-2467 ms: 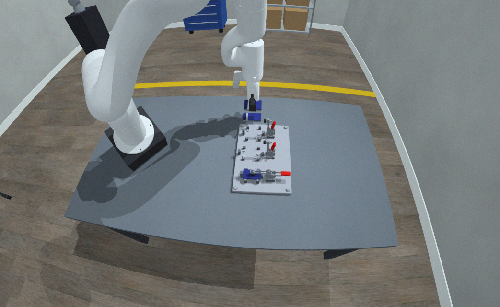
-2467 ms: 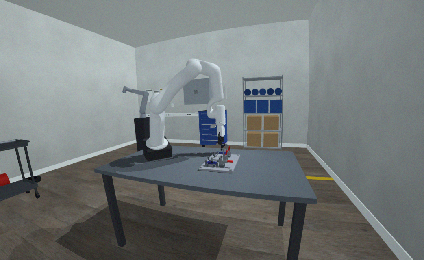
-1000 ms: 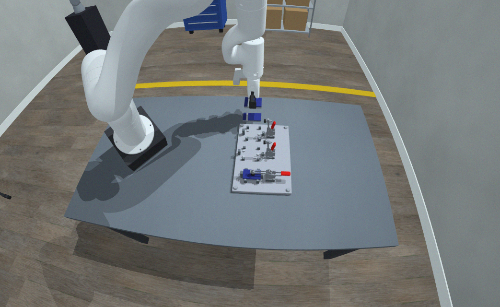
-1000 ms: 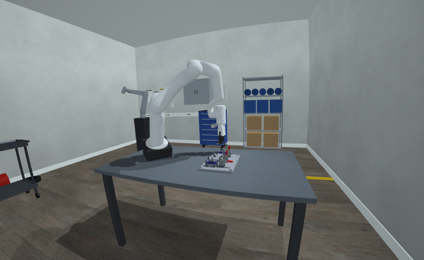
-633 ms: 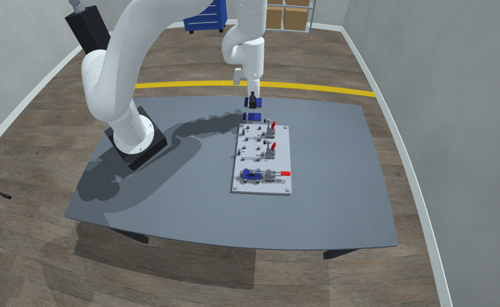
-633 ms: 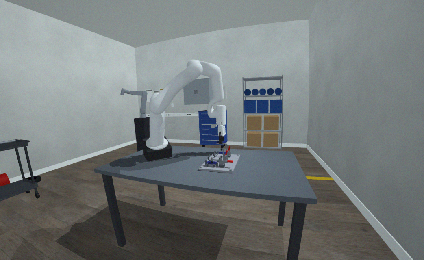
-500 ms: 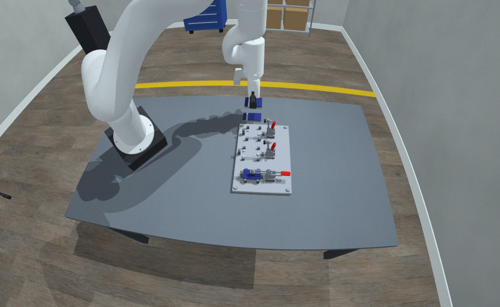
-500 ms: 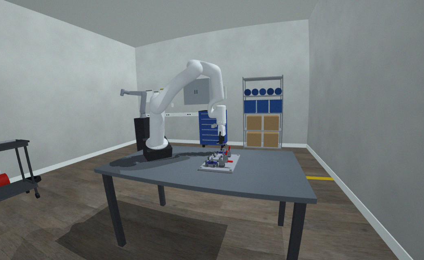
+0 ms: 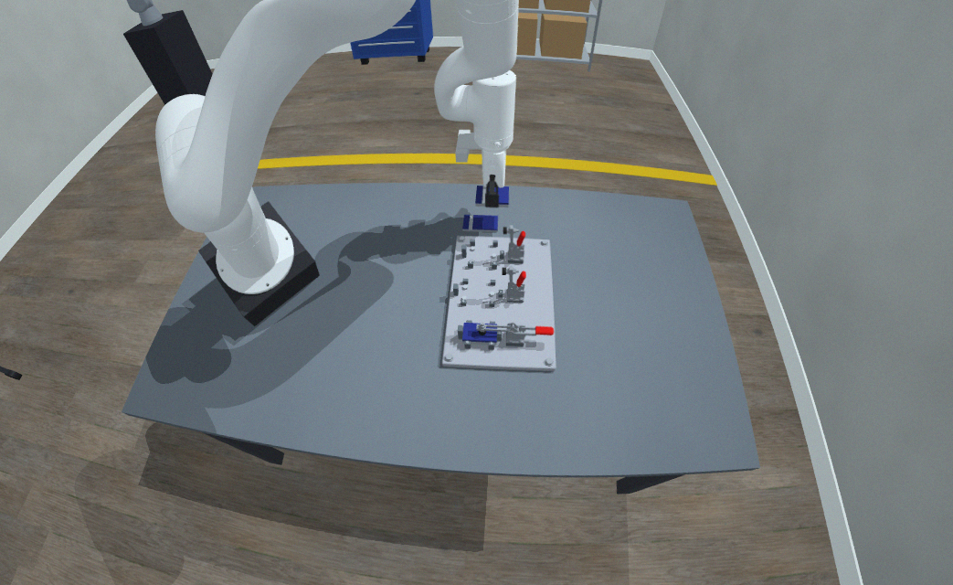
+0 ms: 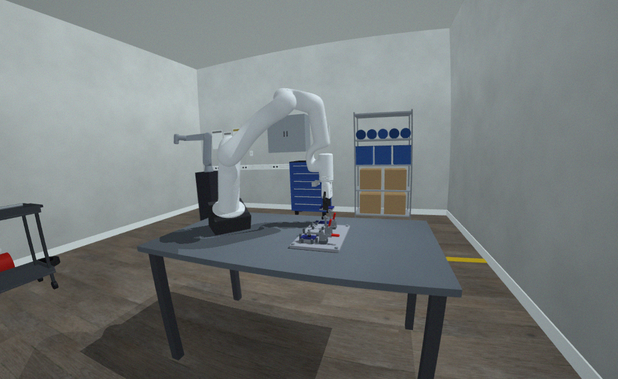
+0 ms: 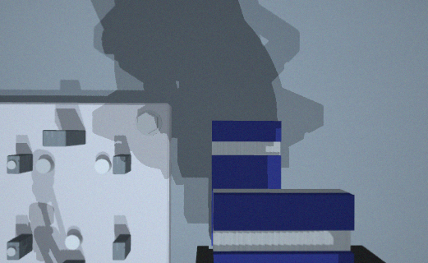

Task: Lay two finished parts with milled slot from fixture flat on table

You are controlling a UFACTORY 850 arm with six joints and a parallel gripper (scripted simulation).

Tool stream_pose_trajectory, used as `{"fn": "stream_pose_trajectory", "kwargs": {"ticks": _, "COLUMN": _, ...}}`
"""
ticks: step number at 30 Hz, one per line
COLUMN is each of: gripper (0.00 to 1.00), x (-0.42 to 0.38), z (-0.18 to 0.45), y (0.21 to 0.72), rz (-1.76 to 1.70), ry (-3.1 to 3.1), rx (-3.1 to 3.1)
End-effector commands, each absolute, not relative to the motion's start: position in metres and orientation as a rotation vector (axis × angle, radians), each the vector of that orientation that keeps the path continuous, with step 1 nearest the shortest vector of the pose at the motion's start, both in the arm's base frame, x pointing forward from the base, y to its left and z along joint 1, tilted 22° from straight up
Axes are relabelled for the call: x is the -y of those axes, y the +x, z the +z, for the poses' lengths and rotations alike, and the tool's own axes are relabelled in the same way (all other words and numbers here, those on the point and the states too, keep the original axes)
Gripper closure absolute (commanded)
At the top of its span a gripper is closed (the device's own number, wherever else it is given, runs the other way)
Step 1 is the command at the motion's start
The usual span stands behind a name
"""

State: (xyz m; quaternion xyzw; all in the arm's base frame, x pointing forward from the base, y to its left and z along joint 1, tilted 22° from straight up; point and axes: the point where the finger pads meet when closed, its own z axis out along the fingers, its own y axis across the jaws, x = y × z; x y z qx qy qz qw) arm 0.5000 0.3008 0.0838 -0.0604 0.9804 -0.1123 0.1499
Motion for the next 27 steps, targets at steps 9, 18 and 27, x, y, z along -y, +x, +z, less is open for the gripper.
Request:
{"fn": "stream_pose_trajectory", "kwargs": {"ticks": 9, "gripper": 1.0, "x": -0.307, "z": 0.094, "y": 0.533, "rz": -0.322, "ry": -0.174, "rx": -2.817}}
{"fn": "stream_pose_trajectory", "kwargs": {"ticks": 18, "gripper": 1.0, "x": -0.311, "z": 0.101, "y": 0.557, "rz": -0.322, "ry": -0.174, "rx": -2.817}}
{"fn": "stream_pose_trajectory", "kwargs": {"ticks": 27, "gripper": 1.0, "x": -0.314, "z": 0.108, "y": 0.58, "rz": -0.322, "ry": -0.174, "rx": -2.817}}
